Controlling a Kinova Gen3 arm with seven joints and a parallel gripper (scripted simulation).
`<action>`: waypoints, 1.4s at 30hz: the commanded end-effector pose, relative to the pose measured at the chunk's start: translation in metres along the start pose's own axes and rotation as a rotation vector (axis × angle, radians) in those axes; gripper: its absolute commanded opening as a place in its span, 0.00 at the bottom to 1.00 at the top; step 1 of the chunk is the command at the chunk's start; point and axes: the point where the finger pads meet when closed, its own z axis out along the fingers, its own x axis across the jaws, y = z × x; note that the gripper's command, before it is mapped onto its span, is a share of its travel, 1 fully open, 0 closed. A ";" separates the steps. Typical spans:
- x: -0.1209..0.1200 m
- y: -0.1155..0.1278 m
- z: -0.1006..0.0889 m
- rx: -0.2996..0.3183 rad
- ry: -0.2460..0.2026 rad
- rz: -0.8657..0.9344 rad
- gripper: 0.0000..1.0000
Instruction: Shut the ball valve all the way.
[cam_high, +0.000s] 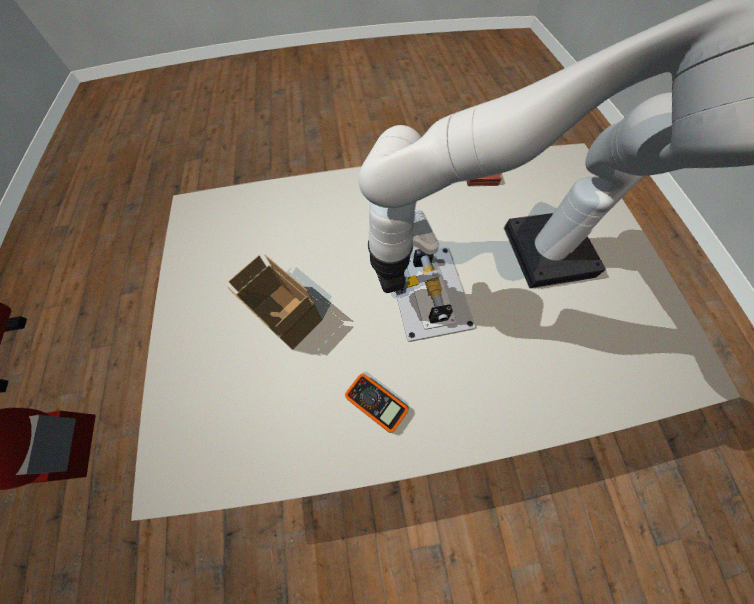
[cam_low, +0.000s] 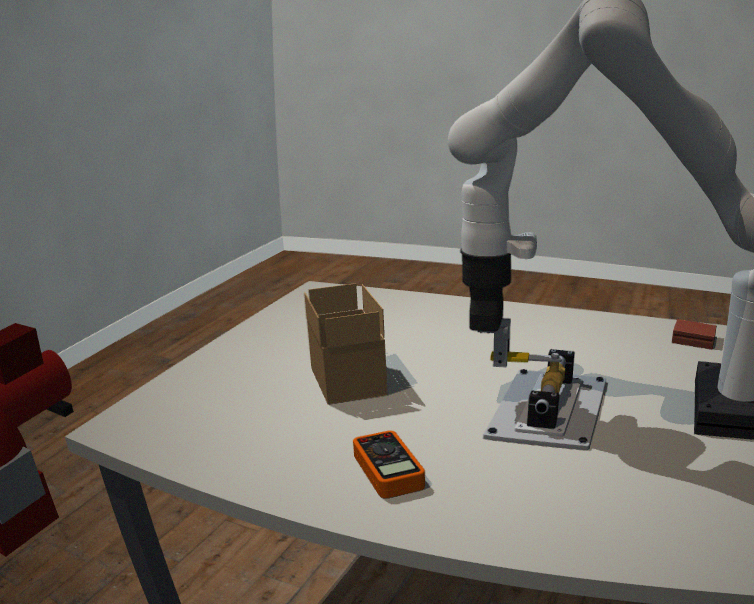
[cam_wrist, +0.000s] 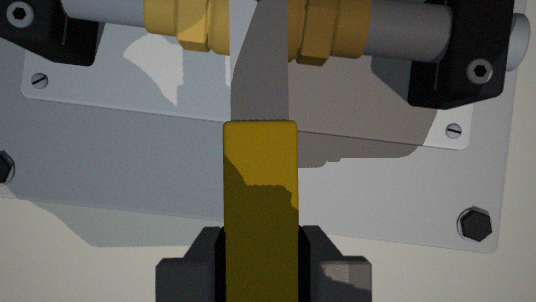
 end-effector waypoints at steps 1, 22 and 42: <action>-0.001 0.000 -0.001 -0.001 -0.001 0.004 0.00; -0.011 0.000 -0.001 -0.001 -0.001 0.112 0.00; -0.015 -0.001 -0.001 -0.001 -0.001 0.159 0.00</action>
